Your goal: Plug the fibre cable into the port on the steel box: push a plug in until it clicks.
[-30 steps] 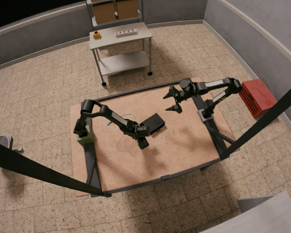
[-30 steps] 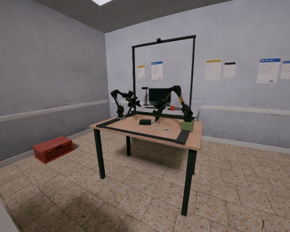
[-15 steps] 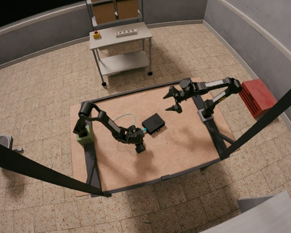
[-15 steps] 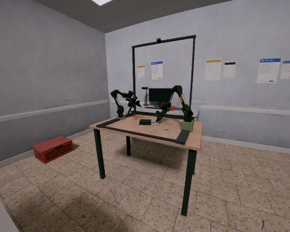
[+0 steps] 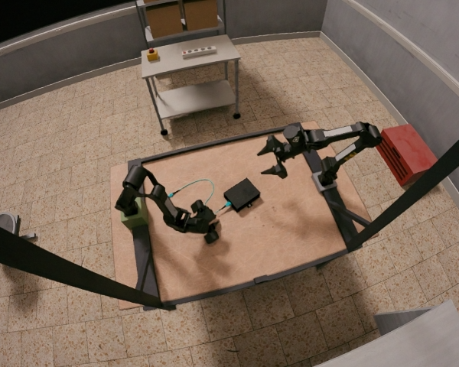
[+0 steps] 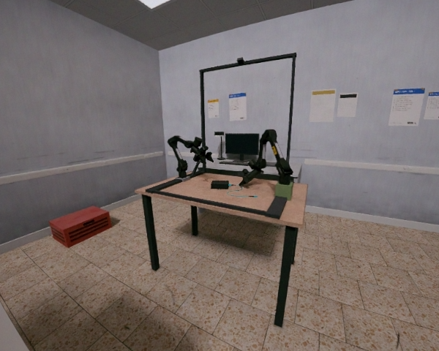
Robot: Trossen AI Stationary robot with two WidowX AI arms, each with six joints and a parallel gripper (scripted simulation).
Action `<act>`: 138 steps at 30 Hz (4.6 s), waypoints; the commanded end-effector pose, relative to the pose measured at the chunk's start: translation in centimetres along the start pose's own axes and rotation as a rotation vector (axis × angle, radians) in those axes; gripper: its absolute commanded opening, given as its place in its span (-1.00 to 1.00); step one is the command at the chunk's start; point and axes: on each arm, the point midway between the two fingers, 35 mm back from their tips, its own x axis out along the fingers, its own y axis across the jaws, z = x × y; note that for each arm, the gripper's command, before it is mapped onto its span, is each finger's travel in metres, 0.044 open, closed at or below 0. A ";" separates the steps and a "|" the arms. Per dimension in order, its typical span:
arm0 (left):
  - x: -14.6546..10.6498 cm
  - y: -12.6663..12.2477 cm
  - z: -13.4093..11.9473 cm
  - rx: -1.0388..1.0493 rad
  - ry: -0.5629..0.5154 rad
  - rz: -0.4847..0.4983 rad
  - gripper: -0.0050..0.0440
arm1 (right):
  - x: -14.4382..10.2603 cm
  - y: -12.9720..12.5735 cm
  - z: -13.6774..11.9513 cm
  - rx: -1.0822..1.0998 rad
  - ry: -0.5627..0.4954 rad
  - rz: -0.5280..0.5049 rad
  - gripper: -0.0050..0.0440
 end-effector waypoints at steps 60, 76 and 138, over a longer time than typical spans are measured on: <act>3.5 3.2 2.4 -0.263 -0.214 0.041 -0.80 | -0.3 0.1 0.7 -0.003 -0.019 0.002 1.00; 3.5 3.3 3.7 -0.270 -0.225 0.035 -0.82 | -0.3 0.1 0.7 -0.003 -0.019 0.002 1.00; 6.1 3.9 4.9 -0.269 -0.219 0.045 -0.32 | -0.3 0.1 0.7 -0.003 -0.019 0.002 1.00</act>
